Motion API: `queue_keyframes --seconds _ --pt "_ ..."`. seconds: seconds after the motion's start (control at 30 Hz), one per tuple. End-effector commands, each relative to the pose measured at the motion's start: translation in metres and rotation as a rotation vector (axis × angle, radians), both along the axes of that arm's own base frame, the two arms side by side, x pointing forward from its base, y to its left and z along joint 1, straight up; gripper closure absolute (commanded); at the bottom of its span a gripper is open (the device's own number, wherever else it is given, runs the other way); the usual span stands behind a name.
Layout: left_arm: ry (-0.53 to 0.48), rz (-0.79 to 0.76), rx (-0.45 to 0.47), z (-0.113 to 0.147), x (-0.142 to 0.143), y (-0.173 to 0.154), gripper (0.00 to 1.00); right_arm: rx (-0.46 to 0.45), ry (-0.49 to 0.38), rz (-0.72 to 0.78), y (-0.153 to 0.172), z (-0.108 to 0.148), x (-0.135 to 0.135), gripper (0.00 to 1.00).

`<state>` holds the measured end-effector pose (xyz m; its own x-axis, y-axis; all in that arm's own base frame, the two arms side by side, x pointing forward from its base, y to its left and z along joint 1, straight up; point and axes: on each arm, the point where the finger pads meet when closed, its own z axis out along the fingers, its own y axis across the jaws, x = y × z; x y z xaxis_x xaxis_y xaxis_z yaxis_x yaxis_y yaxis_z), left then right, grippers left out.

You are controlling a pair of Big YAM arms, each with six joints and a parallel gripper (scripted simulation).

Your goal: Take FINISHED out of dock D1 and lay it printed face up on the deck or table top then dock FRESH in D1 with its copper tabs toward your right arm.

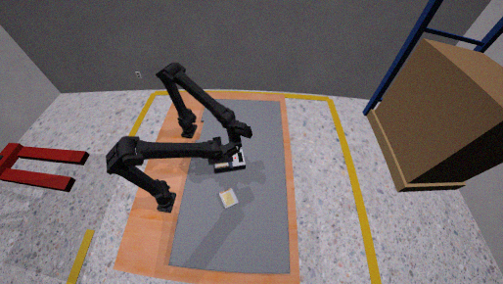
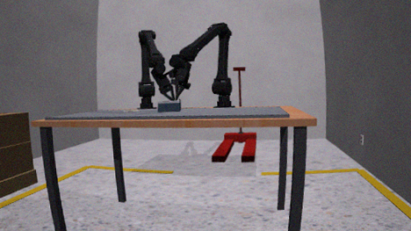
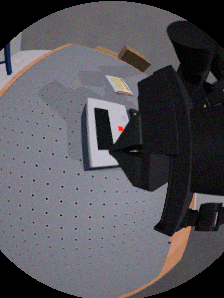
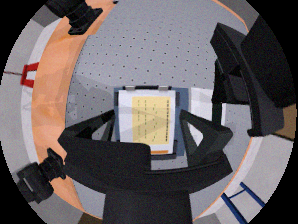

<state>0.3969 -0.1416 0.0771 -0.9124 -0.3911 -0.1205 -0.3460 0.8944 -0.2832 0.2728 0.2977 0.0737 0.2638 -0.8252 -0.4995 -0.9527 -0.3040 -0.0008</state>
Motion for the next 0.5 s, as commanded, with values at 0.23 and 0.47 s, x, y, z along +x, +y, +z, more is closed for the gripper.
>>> queue_keyframes --seconds 0.23,0.47 --pt "0.132 0.004 0.054 -0.0562 -0.0301 0.0122 1.00 0.002 -0.001 -0.004 0.0014 -0.0026 0.0014 0.02" --pt "0.132 0.004 0.054 -0.0562 -0.0301 0.0122 1.00 0.002 0.000 -0.004 0.0011 -0.0065 0.0010 0.02"
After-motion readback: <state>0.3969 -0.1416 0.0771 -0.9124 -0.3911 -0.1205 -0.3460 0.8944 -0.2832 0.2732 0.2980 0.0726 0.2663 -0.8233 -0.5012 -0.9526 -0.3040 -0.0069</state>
